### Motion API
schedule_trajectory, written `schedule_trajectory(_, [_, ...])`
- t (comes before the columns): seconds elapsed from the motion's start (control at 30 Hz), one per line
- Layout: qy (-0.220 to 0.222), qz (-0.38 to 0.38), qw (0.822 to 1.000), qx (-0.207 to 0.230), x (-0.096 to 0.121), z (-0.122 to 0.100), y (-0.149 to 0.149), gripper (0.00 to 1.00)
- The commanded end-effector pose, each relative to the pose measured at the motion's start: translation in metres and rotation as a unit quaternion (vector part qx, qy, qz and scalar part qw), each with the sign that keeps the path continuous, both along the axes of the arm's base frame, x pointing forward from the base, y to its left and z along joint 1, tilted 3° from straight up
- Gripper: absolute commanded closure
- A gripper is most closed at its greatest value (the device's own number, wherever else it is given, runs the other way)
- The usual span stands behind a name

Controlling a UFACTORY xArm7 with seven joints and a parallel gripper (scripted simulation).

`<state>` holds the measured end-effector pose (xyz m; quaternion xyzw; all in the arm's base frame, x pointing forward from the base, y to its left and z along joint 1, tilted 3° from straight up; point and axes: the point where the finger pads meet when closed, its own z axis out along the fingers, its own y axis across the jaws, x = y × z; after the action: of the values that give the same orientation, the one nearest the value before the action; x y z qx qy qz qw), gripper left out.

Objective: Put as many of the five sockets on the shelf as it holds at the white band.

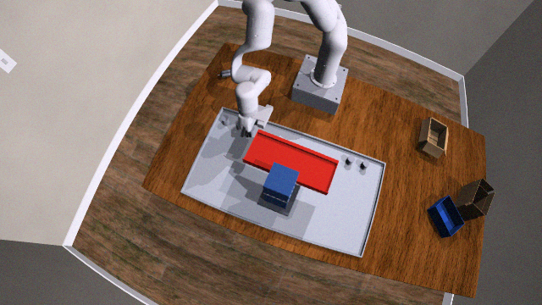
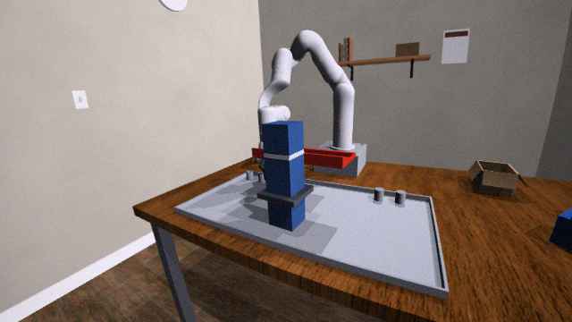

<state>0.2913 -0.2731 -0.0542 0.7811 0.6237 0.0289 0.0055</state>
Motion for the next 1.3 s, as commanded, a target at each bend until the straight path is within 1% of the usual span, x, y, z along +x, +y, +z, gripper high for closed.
schedule_trajectory(0.0, [-0.001, 0.000, 1.000, -0.003, 0.0017, -0.0028, -0.0014, 0.39])
schedule_trajectory(0.57, [-0.001, 0.000, 1.000, -0.003, 0.0020, -0.0062, -0.0014, 0.39])
schedule_trajectory(0.6, [-0.001, 0.000, 1.000, -0.003, 0.0020, -0.0062, -0.0014, 1.00])
schedule_trajectory(1.27, [-0.001, 0.000, 1.000, -0.003, 0.0020, -0.0062, -0.0014, 1.00])
